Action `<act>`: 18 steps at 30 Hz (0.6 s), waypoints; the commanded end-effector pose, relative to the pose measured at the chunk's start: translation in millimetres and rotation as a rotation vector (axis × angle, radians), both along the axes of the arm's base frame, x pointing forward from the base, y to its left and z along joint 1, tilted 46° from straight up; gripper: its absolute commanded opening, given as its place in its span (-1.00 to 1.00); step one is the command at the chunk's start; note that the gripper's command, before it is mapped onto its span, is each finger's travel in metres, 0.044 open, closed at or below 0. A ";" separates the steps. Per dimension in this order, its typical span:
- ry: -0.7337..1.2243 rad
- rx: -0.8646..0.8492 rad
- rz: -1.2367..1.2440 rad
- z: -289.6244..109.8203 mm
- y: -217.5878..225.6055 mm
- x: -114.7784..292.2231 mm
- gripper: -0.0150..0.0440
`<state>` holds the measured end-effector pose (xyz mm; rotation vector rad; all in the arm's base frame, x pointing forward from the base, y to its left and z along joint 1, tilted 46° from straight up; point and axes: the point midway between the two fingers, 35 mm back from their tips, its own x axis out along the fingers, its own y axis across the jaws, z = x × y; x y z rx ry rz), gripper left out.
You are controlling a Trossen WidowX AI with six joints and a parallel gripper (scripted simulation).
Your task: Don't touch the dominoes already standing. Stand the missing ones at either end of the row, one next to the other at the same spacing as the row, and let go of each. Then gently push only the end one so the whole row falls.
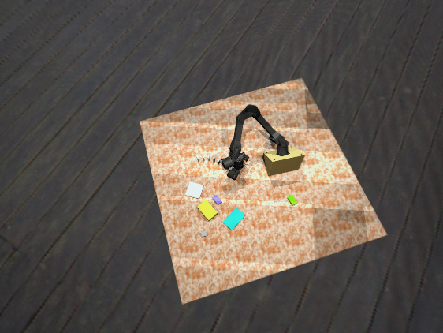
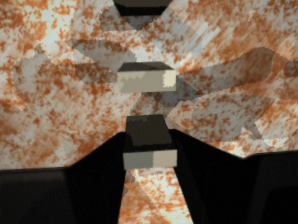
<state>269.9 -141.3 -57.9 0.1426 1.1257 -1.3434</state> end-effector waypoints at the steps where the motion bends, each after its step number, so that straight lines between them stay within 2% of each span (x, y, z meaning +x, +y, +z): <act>1: 0.010 -0.003 0.001 -1.7 -1.2 -1.9 -0.04; 12: 0.010 -0.003 0.001 -1.7 -1.2 -1.9 0.94; 13: 0.010 -0.003 0.001 -1.7 -1.2 -1.9 1.00; 18: 0.006 0.004 0.002 11.9 14.3 7.2 1.00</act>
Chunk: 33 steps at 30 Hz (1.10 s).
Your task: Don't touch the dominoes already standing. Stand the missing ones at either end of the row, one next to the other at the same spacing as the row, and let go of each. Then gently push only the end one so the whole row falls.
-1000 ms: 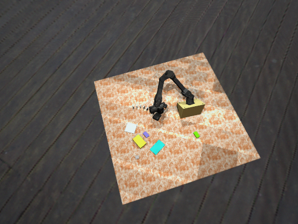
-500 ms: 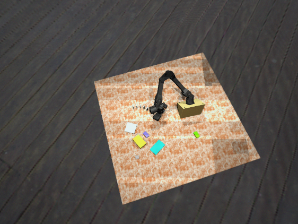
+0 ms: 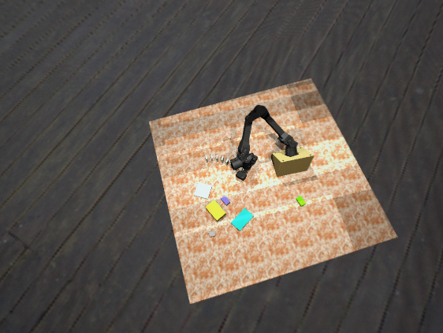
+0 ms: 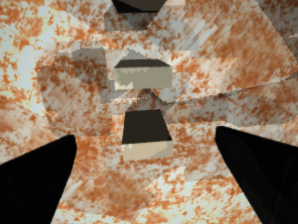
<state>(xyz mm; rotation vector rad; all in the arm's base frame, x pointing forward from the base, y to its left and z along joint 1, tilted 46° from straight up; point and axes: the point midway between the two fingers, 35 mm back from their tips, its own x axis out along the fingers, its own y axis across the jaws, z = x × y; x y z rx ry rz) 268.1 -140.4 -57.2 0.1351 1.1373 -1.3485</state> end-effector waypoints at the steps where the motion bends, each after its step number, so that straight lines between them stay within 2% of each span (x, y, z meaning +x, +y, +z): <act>1: -0.010 0.007 0.006 21.7 24.8 14.4 1.00; 4: -0.013 0.011 0.005 56.9 60.4 24.5 1.00; 9: -0.012 0.006 0.002 88.0 88.3 25.8 1.00; 18: -0.012 0.005 0.002 89.4 89.4 25.8 1.00; 21: 0.081 0.030 0.097 83.6 87.7 23.5 0.73; 33: 0.855 0.235 0.879 39.5 72.9 -0.1 -0.33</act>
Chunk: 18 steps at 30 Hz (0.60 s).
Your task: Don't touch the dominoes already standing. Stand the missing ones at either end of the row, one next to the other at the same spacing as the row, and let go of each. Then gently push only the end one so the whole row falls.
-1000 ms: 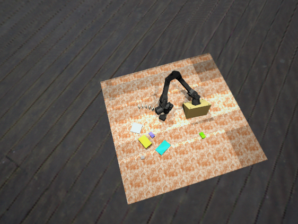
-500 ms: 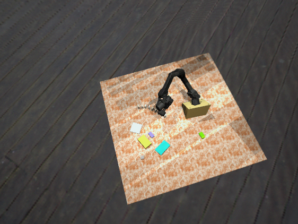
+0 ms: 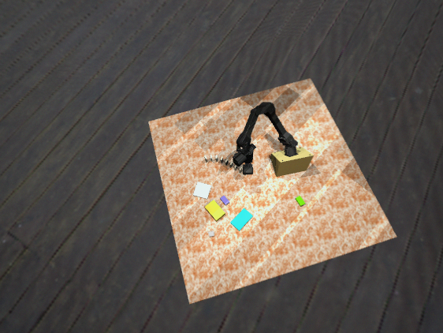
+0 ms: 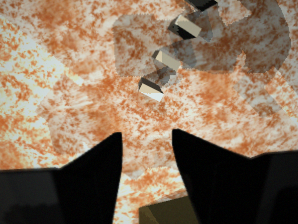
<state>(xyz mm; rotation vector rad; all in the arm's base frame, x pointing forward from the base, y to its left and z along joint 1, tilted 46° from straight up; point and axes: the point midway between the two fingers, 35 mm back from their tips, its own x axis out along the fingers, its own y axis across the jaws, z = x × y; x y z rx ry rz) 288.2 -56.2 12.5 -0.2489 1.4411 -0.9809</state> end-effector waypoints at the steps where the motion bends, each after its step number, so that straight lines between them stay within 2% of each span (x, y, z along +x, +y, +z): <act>1: 0.566 0.133 0.557 -33.5 -12.4 -22.6 -0.42; 2: 0.609 0.144 0.601 -36.8 -13.6 -25.0 -0.49; 6: 0.717 0.171 0.712 -41.3 -15.2 -28.5 -0.49; 18: 0.723 0.173 0.718 -41.5 -15.3 -28.7 -0.49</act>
